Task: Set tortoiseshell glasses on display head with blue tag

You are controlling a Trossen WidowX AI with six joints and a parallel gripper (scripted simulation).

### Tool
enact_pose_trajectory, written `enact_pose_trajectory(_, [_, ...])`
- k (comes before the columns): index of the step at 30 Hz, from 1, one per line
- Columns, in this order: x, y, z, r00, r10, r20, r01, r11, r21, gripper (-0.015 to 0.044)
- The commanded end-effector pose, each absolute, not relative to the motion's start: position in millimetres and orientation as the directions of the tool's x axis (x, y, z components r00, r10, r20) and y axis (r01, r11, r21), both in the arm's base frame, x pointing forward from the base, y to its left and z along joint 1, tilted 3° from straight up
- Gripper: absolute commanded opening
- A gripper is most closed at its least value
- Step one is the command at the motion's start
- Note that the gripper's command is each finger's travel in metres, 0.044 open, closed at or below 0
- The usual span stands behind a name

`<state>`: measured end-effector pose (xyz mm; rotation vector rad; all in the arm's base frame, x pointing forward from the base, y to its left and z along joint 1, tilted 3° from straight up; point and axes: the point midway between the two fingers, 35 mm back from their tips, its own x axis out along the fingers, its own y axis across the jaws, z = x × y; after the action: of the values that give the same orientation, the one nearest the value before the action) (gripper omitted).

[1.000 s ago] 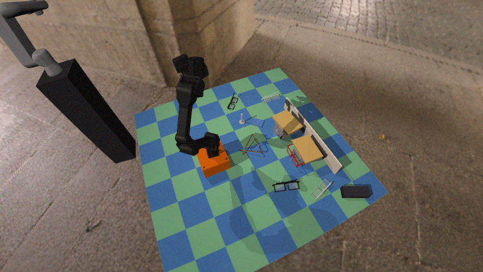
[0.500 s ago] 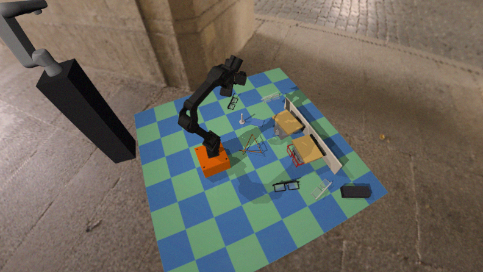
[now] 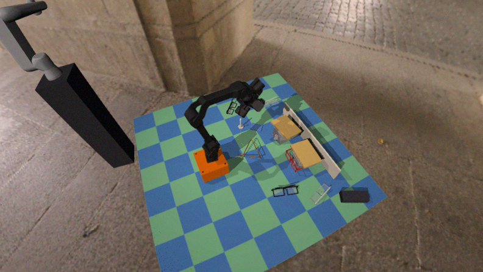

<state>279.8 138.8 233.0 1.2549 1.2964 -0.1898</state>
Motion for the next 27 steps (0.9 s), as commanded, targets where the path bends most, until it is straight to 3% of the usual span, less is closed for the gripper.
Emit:
enact_pose_trajectory(1, [298.8, 107.1, 185.3, 0.326, 0.398, -0.858, 0.815, 0.341, 0.468, 0.02])
enact_pose_trajectory(7, [311.4, 40.9, 107.3, 0.237, 0.201, -0.951, 0.938, 0.208, 0.278, 0.02])
enact_pose_trajectory(13, [291.5, -21.8, 37.8, 0.081, 0.047, -0.996, 0.995, 0.052, 0.084, 0.02])
enact_pose_trajectory(17, [284.6, -23.5, 30.9, 0.061, 0.034, -0.998, 0.997, 0.035, 0.063, 0.02])
enact_pose_trajectory(20, [284.6, -23.5, 30.9, 0.061, 0.034, -0.998, 0.997, 0.035, 0.063, 0.0121])
enact_pose_trajectory(27, [284.7, -23.4, 30.6, 0.061, 0.034, -0.998, 0.997, 0.035, 0.063, 0.012])
